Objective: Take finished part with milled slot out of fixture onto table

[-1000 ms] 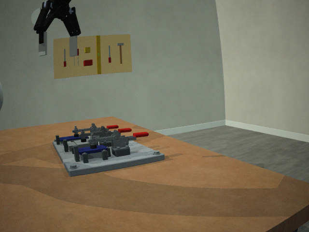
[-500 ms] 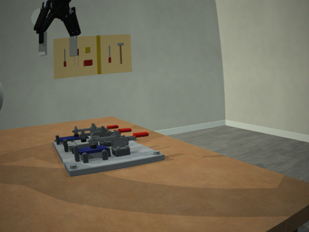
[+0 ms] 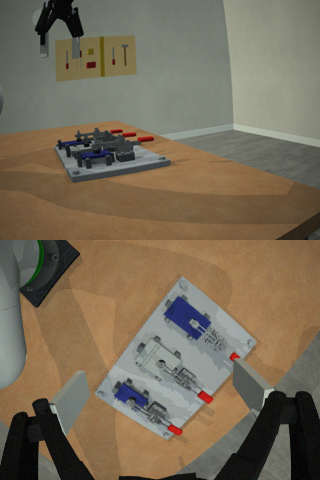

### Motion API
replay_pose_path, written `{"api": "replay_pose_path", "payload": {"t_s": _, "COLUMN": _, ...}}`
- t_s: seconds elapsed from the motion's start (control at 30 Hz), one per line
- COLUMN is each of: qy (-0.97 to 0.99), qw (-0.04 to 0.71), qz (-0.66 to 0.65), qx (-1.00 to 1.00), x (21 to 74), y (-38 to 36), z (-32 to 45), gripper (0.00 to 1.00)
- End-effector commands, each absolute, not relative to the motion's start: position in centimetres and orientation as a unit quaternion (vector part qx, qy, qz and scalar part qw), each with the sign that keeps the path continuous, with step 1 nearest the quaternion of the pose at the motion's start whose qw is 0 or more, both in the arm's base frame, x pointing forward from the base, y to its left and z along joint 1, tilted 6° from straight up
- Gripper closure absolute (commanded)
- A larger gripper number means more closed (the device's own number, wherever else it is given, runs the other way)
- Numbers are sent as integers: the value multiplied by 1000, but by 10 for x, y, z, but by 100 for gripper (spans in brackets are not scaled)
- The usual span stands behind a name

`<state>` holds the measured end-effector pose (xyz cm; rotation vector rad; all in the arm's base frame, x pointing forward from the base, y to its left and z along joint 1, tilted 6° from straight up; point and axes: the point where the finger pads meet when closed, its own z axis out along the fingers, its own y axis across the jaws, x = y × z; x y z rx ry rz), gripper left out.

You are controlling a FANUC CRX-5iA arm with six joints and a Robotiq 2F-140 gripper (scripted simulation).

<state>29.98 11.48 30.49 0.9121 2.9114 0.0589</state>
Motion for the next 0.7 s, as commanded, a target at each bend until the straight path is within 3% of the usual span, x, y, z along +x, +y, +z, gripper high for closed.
{"api": "replay_pose_path", "payload": {"t_s": 0.0, "qy": 953, "qw": 45, "qz": 19, "qx": 299, "x": 300, "y": 115, "z": 305, "gripper": 0}}
{"api": "replay_pose_path", "payload": {"t_s": 0.4, "qy": 951, "qw": 45, "qz": 20, "qx": 304, "x": 300, "y": 115, "z": 305, "gripper": 0}}
{"api": "replay_pose_path", "payload": {"t_s": 0.67, "qy": 907, "qw": 42, "qz": 25, "qx": 417, "x": 307, "y": 112, "z": 297, "gripper": 0}}
